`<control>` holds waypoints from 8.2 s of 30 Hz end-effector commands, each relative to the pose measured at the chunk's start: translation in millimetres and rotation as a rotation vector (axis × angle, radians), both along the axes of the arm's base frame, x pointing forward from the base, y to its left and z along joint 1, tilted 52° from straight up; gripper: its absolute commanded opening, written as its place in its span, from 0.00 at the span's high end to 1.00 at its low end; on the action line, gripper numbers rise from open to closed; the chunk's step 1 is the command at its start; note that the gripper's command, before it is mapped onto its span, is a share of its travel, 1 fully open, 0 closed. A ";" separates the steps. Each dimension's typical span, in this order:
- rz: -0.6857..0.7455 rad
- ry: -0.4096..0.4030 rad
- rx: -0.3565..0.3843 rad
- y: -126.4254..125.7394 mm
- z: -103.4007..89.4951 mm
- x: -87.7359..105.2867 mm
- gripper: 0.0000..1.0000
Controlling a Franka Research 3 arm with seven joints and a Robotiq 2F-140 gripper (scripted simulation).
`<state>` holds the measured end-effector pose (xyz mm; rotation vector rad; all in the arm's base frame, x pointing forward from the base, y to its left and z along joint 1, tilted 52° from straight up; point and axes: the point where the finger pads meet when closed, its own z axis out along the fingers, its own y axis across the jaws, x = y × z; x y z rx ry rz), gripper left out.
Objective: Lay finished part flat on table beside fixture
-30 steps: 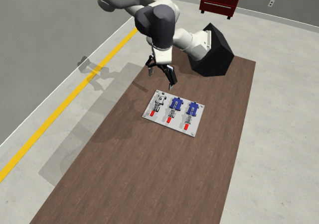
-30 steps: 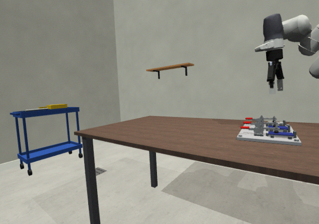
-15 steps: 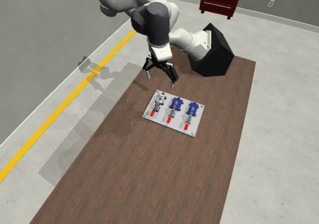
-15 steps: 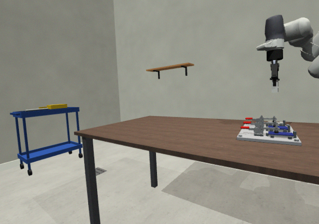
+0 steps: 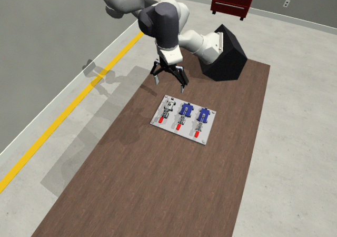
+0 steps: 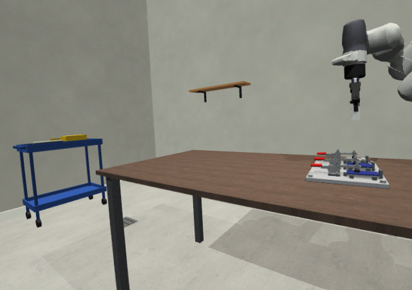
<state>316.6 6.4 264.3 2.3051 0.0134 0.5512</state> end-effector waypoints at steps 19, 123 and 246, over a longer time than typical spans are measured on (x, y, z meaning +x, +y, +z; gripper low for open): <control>0.011 0.011 -0.010 -1.3 0.7 0.0 0.72; 0.011 0.011 -0.011 -31.1 0.6 148.6 0.72; 0.011 0.011 -0.011 -74.6 -39.9 173.9 1.00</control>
